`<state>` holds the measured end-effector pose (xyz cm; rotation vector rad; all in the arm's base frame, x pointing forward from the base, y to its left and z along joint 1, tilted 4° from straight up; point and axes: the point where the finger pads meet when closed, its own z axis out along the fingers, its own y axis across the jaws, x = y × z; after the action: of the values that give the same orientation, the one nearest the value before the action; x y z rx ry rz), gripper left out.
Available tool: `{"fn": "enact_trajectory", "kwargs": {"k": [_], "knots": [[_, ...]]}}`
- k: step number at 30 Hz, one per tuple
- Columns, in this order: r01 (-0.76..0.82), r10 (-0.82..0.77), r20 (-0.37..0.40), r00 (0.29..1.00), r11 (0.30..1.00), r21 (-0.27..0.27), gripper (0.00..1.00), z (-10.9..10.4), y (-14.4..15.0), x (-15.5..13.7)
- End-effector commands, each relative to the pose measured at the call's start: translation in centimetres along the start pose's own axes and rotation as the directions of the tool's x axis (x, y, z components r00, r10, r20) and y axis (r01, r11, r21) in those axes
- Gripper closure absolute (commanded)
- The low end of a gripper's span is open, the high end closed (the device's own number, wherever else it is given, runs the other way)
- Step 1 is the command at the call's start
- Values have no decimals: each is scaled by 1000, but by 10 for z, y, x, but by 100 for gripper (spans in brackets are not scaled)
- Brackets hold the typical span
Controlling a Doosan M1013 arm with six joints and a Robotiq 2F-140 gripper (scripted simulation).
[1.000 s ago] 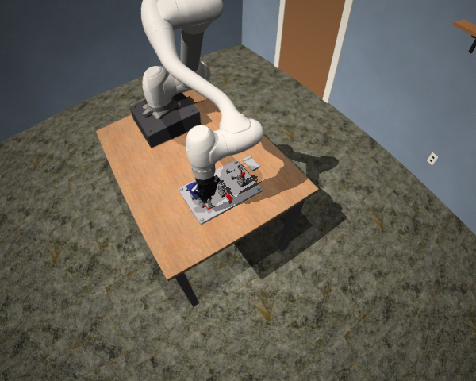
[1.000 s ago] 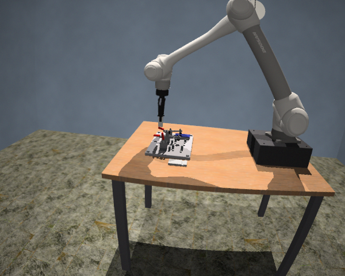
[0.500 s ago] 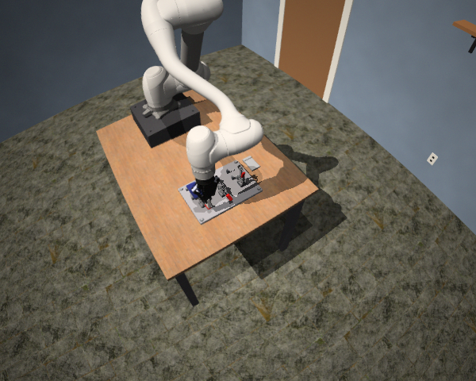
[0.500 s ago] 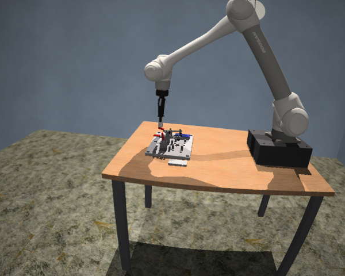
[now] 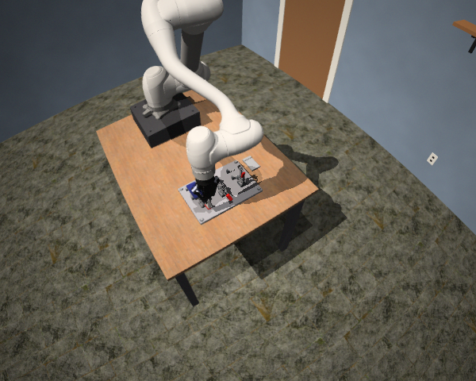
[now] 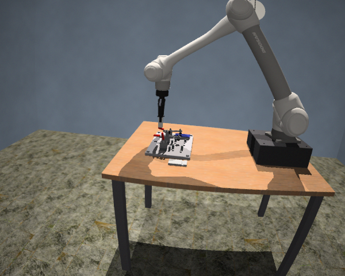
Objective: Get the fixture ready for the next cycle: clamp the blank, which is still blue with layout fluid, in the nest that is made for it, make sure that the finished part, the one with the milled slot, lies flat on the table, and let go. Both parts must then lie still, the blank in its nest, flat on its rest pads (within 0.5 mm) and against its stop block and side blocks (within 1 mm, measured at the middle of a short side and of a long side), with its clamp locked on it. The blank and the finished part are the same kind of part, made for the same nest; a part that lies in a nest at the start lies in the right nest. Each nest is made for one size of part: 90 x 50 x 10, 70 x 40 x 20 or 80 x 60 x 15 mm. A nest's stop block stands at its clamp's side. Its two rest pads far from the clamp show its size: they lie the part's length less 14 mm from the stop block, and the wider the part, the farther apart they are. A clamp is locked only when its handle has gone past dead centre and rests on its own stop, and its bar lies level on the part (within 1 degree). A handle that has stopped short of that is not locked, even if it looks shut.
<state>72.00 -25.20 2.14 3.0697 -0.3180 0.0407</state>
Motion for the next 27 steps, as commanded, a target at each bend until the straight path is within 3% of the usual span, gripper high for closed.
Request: {"fn": "enact_trajectory", "kwargs": {"k": [1, 27], "knots": [[0, 0, 0, 1000, 1000, 0, 100, 0, 0, 0], [0, 0, 0, 1000, 1000, 0, 100, 3, 0, 0]]}}
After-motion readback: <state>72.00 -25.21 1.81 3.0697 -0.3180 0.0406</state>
